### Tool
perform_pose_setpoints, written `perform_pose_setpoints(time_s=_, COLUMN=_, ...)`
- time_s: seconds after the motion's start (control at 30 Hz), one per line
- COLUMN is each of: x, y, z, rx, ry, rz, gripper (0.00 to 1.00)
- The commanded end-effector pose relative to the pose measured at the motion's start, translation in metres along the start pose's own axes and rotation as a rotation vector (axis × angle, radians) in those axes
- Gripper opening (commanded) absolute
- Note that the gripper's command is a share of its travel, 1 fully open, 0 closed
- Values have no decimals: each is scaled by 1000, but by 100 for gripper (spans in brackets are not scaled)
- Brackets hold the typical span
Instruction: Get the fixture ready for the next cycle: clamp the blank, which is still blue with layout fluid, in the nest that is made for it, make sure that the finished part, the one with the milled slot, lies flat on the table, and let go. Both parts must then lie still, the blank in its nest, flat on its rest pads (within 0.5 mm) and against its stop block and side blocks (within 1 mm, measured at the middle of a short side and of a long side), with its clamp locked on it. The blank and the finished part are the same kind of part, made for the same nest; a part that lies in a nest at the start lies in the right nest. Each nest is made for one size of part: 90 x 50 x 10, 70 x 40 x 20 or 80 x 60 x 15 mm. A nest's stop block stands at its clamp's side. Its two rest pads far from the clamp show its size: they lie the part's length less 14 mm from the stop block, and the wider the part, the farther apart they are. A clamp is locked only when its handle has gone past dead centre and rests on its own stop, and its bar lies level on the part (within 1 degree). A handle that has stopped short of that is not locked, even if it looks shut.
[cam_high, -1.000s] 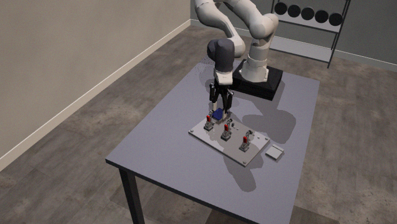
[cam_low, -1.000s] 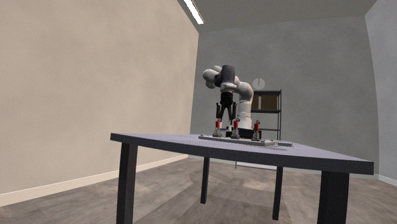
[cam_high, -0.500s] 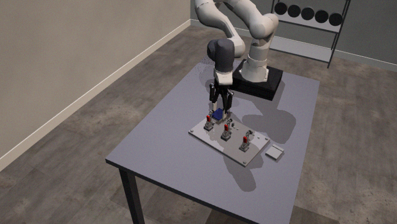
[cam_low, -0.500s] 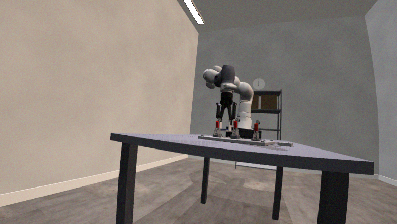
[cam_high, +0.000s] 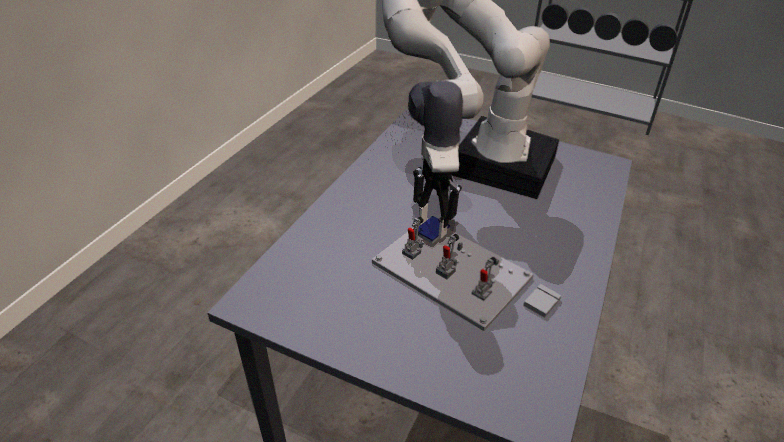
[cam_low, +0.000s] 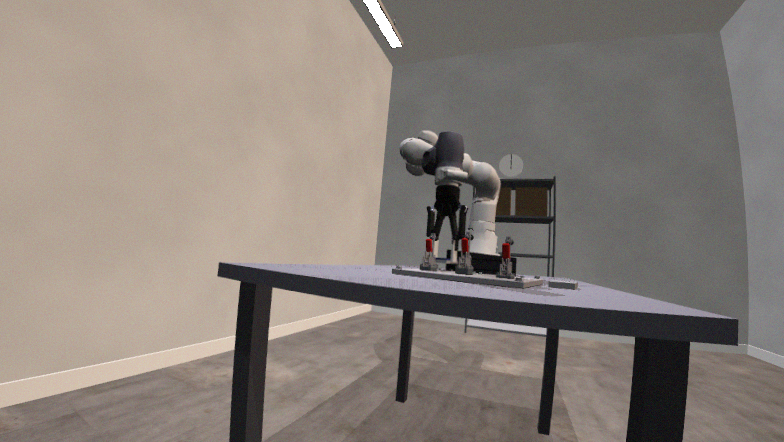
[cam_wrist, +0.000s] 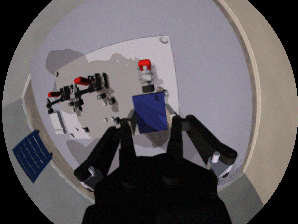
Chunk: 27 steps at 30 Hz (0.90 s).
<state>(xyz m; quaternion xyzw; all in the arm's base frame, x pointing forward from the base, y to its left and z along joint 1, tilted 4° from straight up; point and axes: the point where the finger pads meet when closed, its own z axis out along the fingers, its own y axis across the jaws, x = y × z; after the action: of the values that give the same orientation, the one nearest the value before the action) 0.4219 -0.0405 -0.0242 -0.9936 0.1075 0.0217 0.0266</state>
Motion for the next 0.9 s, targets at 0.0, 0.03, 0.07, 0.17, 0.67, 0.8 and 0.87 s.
perform_pose_setpoints(time_s=0.0, x=3, y=-1, z=3, rx=4, ry=8, rz=6, gripper=0)
perform_pose_setpoints(time_s=0.03, x=3, y=-1, z=4, rx=4, ry=8, rz=6, gripper=0)
perform_pose_setpoints(time_s=0.07, x=3, y=-2, z=5, rx=4, ry=8, rz=6, gripper=0)
perform_pose_setpoints(time_s=0.17, x=3, y=-2, z=8, rx=4, ry=8, rz=6, gripper=0)
perform_pose_setpoints(time_s=0.67, x=4, y=-2, z=12, rx=4, ry=8, rz=6, gripper=0)
perform_pose_setpoints(time_s=0.8, x=4, y=-2, z=12, rx=4, ry=8, rz=6, gripper=0)
perform_pose_setpoints(time_s=0.87, x=4, y=-2, z=12, rx=4, ry=8, rz=6, gripper=0)
